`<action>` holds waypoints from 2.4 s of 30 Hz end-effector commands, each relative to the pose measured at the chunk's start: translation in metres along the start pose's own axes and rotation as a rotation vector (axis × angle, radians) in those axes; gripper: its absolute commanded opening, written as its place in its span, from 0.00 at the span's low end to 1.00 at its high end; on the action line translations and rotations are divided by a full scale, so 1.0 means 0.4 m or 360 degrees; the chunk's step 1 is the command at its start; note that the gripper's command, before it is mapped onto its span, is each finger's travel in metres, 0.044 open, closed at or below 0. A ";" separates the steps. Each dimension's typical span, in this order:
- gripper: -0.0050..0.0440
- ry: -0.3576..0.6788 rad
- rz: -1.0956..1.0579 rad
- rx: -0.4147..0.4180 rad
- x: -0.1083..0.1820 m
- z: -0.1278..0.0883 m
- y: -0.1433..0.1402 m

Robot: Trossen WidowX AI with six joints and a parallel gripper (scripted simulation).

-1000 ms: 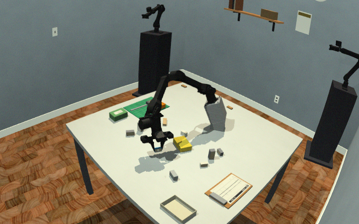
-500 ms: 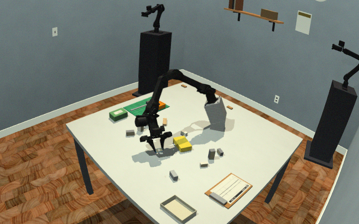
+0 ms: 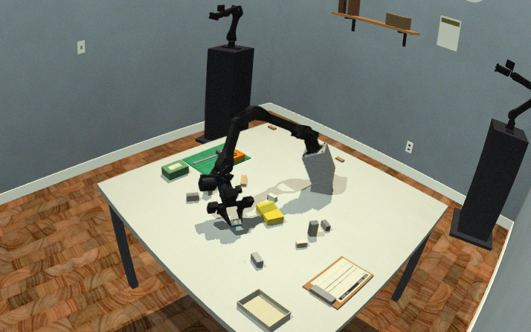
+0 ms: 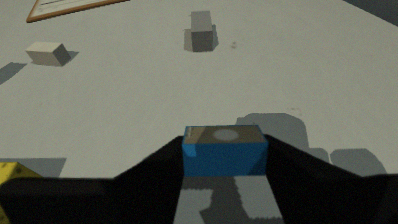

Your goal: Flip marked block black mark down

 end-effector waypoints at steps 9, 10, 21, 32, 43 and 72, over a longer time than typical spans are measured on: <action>0.00 -0.0028 -0.0022 0.0019 -0.007 -0.005 -0.011; 0.00 -0.0027 -0.0021 0.0019 -0.007 -0.005 -0.011; 0.00 -0.0027 -0.0021 0.0019 -0.007 -0.005 -0.011; 0.00 -0.0027 -0.0021 0.0019 -0.007 -0.005 -0.011; 0.00 -0.0028 -0.0026 0.0025 -0.006 -0.006 -0.015; 0.00 -0.0028 -0.0029 0.0027 0.037 0.017 -0.016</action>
Point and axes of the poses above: the point midway between the two fingers, 35 mm back from their tips, its own z axis out along the fingers, its own y axis across the jaws, x = y × z, the point moved 5 cm from there along -z, back along the fingers, and after that the axes turned 3 degrees about -z, right-handed, at the moved point
